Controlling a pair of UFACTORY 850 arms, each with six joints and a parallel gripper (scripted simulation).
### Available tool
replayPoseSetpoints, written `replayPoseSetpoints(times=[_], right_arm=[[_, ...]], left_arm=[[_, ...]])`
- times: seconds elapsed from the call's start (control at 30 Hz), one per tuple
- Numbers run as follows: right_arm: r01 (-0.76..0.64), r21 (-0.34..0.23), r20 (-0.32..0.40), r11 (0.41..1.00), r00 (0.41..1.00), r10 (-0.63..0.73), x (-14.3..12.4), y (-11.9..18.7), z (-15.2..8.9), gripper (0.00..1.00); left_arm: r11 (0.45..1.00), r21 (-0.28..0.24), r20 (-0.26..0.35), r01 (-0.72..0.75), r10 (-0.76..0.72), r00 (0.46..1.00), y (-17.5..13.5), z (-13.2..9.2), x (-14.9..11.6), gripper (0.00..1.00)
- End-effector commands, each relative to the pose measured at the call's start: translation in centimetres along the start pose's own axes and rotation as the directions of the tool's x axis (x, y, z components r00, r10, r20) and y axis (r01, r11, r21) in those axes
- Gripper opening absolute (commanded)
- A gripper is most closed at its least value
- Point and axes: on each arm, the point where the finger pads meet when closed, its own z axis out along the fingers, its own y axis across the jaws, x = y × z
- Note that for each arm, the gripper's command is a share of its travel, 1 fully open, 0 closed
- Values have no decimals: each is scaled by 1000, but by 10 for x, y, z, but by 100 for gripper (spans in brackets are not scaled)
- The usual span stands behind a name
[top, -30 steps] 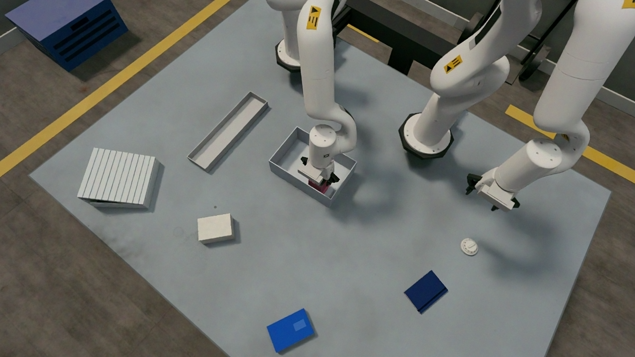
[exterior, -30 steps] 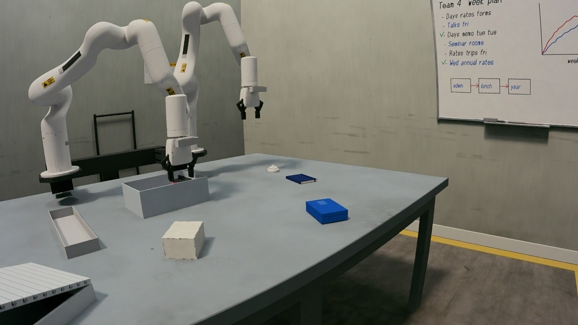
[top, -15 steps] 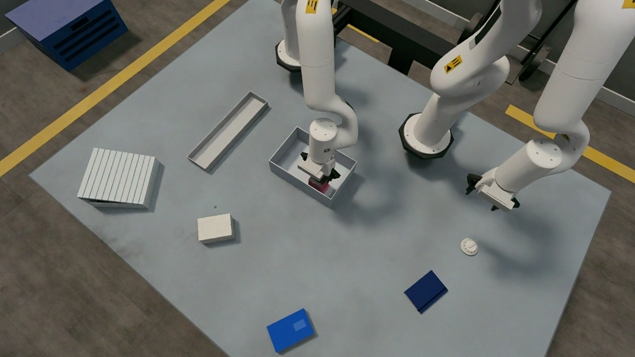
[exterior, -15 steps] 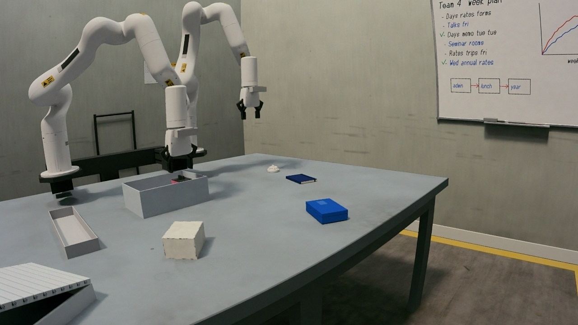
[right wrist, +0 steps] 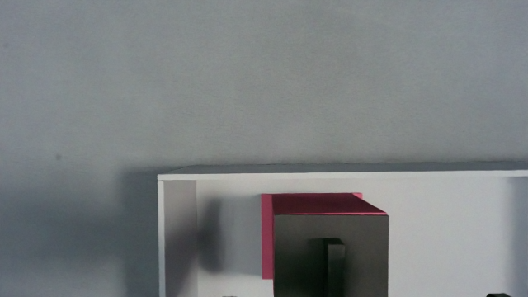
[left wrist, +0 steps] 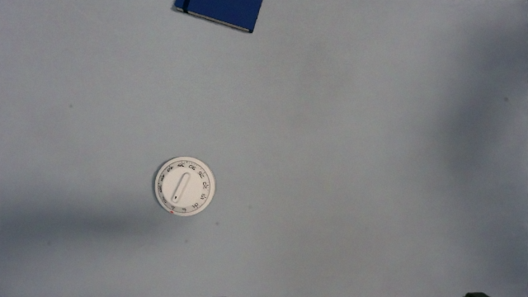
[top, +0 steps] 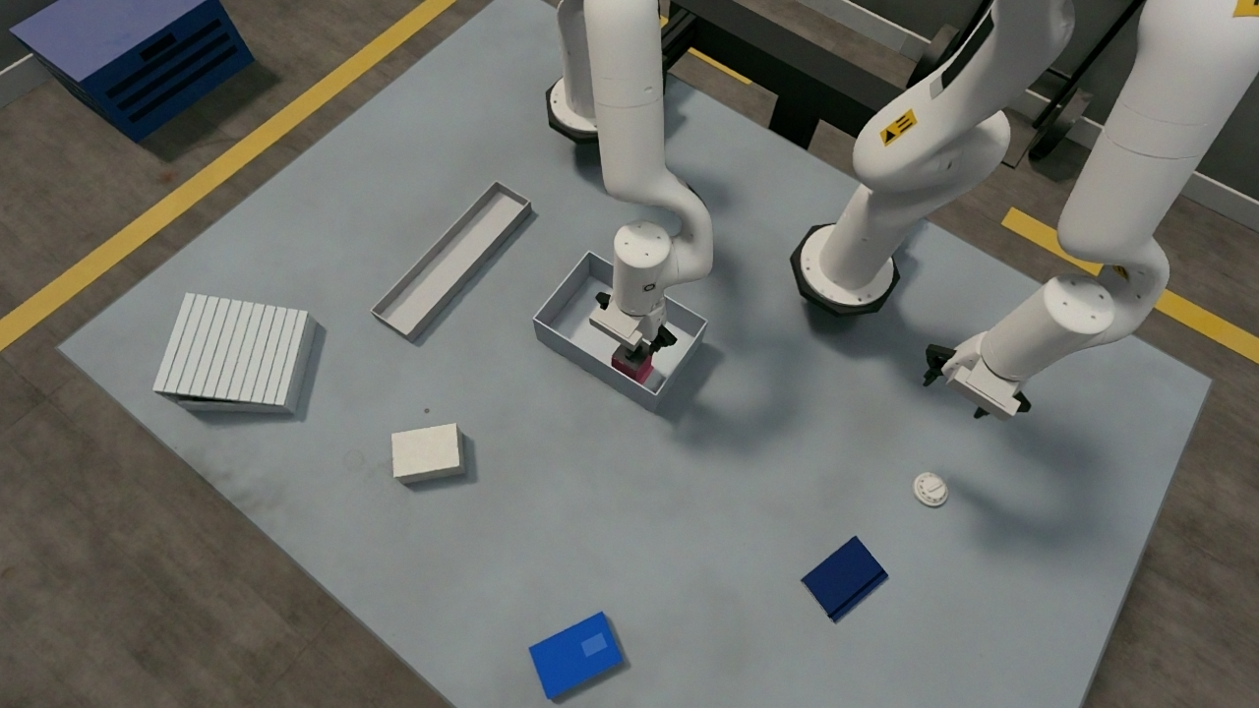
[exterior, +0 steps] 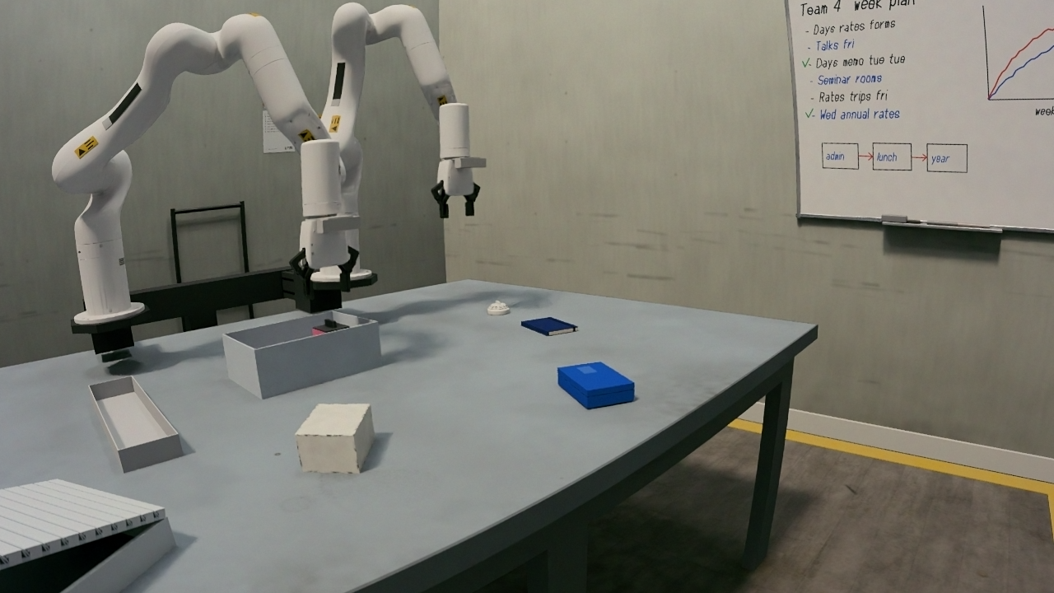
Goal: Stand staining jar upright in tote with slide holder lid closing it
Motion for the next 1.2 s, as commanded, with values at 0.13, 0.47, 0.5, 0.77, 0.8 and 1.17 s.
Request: replayPoseSetpoints(times=[0.13, 0.47, 0.5, 0.77, 0.8, 1.17], right_arm=[[0, 2, -2, 1000, 1000, 0, 1, -1, -14, 100], [0, 2, -2, 1000, 1000, 0, 1, -1, -14, 100], [-33, 2, -2, 999, 999, 33, -1, 4, -16, 100], [-58, 2, -2, 998, 998, 58, -9, 31, -26, 100], [-58, 2, -2, 998, 998, 58, -10, 35, -28, 100], [-58, 2, -2, 998, 998, 58, -24, 80, -44, 100]], left_arm=[[1000, 1, -1, 0, 0, 1000, -1, 0, 0, 100], [1000, 1, -1, 0, 0, 1000, -1, 0, 0, 100], [1000, 1, -1, 0, 0, 1000, -1, 0, 0, 100], [1000, 1, -1, 0, 0, 1000, -1, 0, 0, 100], [1000, 1, -1, 0, 0, 1000, -1, 0, 0, 100], [1000, 1, -1, 0, 0, 1000, -1, 0, 0, 100]])
